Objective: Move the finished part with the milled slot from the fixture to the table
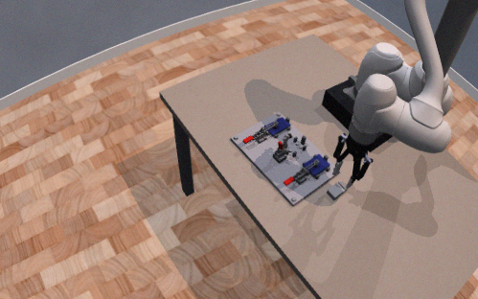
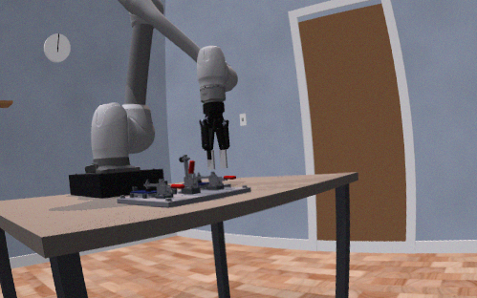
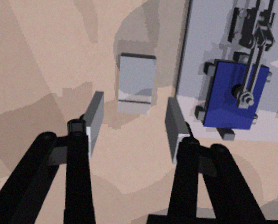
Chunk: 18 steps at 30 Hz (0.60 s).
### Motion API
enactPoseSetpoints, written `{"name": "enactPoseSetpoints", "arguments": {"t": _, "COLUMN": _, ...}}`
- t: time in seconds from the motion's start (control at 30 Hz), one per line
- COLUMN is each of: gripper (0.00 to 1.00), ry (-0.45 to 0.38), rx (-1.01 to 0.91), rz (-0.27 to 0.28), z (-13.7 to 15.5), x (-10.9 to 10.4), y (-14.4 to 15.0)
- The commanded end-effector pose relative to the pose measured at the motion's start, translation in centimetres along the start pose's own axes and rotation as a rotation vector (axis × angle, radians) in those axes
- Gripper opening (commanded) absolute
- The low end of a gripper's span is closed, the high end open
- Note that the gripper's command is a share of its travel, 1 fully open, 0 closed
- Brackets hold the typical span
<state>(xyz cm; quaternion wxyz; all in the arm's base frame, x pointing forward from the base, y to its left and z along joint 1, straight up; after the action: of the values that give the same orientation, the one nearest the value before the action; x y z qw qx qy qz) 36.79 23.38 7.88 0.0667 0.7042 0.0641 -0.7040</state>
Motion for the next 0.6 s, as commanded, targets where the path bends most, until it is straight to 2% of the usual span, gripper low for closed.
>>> {"name": "enactPoseSetpoints", "arguments": {"t": 0.0, "gripper": 0.4, "ry": 0.0, "rx": 0.0, "rz": 0.0, "z": 0.0, "x": -1.2, "y": 0.0}}
{"name": "enactPoseSetpoints", "arguments": {"t": 0.23, "gripper": 0.4, "ry": 0.0, "rx": 0.0, "rz": 0.0, "z": 0.0, "x": -2.8, "y": 0.0}}
{"name": "enactPoseSetpoints", "arguments": {"t": 0.57, "gripper": 0.4, "ry": 0.0, "rx": 0.0, "rz": 0.0, "z": 0.0, "x": -3.2, "y": 0.0}}
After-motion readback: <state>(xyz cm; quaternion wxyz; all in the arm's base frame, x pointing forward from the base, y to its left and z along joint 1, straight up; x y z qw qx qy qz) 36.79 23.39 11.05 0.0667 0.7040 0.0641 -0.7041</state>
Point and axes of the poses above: the point where the finger pads meet when closed, its own x axis out along the fingers, its own y axis across the jaws, z = x × y, the point moved 6 cm from there along -x, back along the fingers, and after that the axes turned 5 degrees about -x, right-handed, at the moved point
